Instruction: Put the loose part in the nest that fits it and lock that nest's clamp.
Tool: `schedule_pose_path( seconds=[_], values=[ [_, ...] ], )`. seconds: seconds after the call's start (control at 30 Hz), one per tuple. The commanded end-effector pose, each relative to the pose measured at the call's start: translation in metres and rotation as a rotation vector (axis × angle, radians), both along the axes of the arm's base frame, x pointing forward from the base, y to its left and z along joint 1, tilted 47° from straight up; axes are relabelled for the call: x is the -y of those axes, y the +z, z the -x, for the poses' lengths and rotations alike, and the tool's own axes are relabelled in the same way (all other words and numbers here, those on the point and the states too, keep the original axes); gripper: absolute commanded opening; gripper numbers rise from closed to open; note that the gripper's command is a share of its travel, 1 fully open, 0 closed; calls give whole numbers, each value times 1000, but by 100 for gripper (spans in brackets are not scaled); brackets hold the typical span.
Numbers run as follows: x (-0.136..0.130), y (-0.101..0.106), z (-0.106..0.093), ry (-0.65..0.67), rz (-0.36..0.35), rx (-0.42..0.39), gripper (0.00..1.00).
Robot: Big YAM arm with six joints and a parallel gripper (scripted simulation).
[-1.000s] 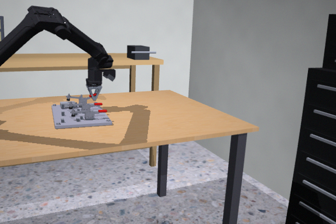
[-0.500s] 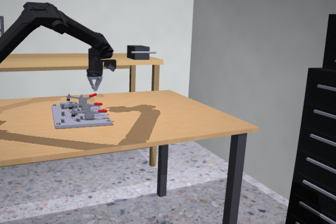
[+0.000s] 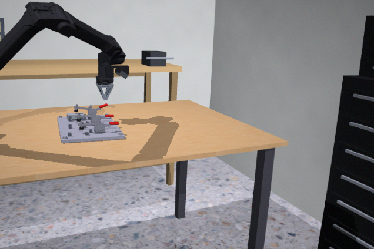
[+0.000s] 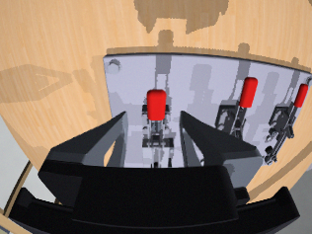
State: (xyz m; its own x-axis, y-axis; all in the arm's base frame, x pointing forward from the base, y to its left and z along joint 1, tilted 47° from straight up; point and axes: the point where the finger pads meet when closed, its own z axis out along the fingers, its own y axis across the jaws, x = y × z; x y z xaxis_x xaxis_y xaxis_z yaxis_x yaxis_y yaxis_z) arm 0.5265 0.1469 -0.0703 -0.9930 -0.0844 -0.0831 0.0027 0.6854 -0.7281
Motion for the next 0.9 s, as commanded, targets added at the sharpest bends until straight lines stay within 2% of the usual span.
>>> schedule_pose_path(
  seconds=[0.0, 0.53, 0.57, 0.87],
  values=[
    [-11, 17, -14, 0, -19, 35, 45],
    [-11, 17, -14, 0, -19, 35, 45],
    [-11, 17, -14, 0, -19, 35, 0],
    [-11, 17, -14, 0, -19, 35, 0]
  ],
)
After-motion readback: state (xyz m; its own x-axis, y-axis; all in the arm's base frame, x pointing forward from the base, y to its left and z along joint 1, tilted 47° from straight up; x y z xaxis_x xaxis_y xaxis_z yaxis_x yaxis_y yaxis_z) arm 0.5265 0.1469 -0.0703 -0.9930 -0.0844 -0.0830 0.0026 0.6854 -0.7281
